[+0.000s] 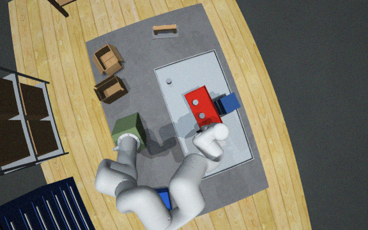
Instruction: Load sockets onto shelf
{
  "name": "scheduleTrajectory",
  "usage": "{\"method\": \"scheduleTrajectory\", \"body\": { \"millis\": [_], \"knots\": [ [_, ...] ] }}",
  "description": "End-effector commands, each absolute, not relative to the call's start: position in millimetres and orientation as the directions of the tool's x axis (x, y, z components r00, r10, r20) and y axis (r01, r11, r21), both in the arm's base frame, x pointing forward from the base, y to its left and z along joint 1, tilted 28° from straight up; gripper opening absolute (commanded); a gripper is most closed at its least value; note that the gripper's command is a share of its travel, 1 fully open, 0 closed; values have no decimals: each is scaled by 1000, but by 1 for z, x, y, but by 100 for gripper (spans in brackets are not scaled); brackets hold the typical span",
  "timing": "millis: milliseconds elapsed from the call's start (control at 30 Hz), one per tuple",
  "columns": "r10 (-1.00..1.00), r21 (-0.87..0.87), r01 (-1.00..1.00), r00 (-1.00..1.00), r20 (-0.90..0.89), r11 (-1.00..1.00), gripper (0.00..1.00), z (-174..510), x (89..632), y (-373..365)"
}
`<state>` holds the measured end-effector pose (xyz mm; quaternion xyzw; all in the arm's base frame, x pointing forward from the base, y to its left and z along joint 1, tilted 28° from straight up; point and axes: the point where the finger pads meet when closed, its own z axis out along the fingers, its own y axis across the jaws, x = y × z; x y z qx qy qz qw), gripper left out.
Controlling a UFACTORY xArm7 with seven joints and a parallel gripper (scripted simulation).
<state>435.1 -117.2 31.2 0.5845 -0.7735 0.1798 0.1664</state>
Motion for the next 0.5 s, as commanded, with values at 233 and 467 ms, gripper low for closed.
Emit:
{"method": "scheduleTrajectory", "body": {
  "millis": [233,467],
  "knots": [
    [-845,-87,-964,-261,466,250,61,25,437,-120],
    [-845,-87,-964,-261,466,250,61,22,437,-121]
  ]
}}
